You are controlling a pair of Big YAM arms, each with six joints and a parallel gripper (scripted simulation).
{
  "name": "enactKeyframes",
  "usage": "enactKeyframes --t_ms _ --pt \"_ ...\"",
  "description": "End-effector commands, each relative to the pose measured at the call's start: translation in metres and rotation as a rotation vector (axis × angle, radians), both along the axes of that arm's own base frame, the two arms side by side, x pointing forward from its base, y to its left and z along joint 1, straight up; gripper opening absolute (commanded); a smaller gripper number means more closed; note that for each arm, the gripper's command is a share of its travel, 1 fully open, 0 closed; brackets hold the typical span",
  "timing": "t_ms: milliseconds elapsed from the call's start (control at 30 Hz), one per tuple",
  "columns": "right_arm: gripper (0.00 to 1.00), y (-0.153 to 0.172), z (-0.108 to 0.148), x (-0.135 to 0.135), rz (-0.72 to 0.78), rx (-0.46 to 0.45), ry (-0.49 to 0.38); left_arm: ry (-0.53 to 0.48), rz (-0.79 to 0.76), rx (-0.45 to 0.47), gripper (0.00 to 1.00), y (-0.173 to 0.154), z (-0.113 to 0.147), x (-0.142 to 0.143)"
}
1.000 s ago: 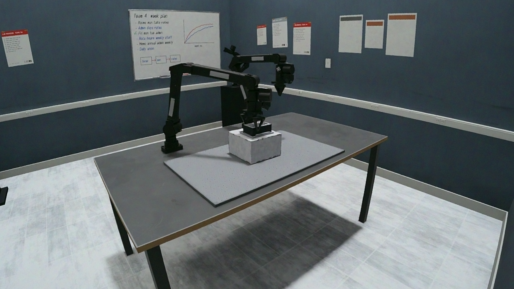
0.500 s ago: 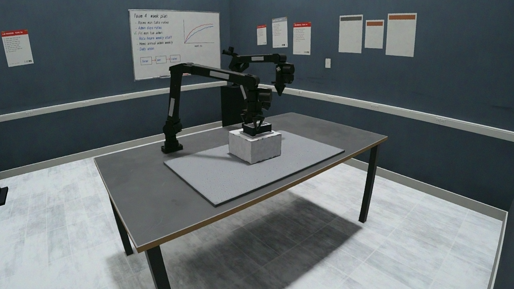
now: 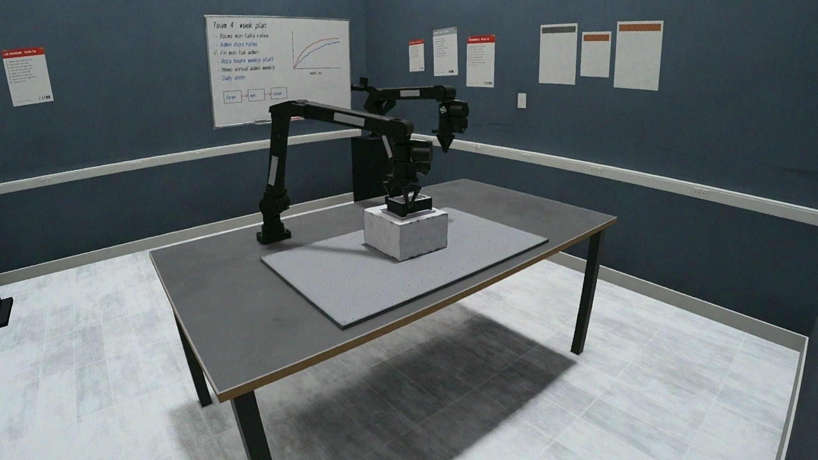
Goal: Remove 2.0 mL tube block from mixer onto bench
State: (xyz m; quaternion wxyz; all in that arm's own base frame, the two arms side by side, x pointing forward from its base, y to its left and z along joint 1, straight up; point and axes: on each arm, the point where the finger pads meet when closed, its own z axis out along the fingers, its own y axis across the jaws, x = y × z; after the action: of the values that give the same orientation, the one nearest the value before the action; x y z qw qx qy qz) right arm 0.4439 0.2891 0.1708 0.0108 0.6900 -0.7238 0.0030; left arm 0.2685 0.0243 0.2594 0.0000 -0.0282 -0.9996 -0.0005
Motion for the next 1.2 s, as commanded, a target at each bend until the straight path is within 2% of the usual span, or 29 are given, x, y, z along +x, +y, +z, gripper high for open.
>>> enactKeyframes --t_ms 0,833,967,1167 --pt "0.0 0.008 0.036 0.019 -0.012 0.053 -0.082 -0.06 0.005 0.008 0.0 -0.001 0.019 0.011" --pt "0.0 0.008 0.036 0.019 -0.012 0.053 -0.082 -0.065 0.005 0.008 0.0 -0.001 0.02 0.012" --pt "0.0 0.008 0.036 0.019 -0.012 0.053 -0.082 -0.178 0.0 -0.009 0.0 -0.033 0.019 0.005" --pt "0.0 0.008 0.036 0.019 -0.012 0.053 -0.082 -0.285 0.004 -0.023 0.0 -0.065 0.01 0.002"
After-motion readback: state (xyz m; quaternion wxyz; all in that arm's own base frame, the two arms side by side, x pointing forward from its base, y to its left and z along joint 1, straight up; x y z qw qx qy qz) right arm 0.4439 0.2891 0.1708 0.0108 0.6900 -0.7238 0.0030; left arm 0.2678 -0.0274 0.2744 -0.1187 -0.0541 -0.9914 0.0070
